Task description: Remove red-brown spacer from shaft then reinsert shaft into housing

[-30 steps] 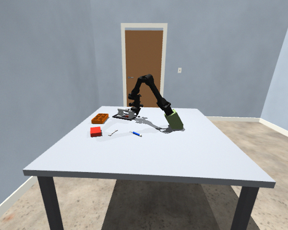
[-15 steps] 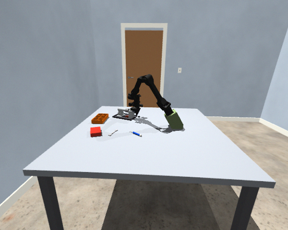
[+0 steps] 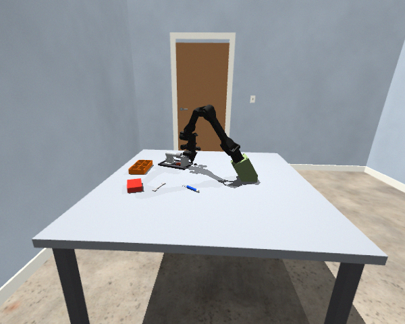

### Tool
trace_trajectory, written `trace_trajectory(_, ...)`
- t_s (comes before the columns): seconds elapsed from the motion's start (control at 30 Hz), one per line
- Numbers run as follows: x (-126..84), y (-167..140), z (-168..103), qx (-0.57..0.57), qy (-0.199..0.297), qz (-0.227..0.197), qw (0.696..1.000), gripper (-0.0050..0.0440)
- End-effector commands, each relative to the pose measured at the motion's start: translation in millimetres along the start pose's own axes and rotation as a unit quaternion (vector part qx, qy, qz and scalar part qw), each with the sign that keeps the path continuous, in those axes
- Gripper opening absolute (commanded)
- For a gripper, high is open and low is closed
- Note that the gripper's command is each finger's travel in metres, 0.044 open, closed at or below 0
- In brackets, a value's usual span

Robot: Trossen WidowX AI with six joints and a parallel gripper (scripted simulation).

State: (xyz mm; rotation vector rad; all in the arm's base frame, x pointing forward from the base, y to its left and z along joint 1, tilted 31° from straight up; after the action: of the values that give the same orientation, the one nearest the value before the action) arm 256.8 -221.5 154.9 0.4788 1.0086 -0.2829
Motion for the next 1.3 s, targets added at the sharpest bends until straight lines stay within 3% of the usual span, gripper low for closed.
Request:
trace_trajectory(0.0,-7.1,1.3,9.4,-0.004,-0.015,-0.003,1.0,-0.005)
trace_trajectory(1.27,-7.3,2.0,18.4,-0.004,-0.015,-0.003,1.0,-0.005)
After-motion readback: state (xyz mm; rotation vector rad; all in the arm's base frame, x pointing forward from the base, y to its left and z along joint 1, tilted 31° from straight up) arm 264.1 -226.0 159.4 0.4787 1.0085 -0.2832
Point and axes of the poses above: the point midway between the two fingers, 35 mm back from their tips, its own x axis out along the fingers, its own y axis across the jaws, z = x × y, the point moved 5 cm from there along -x, back along the fingers, and after that the axes turned 3 degrees about x, right-handed, at the moved point
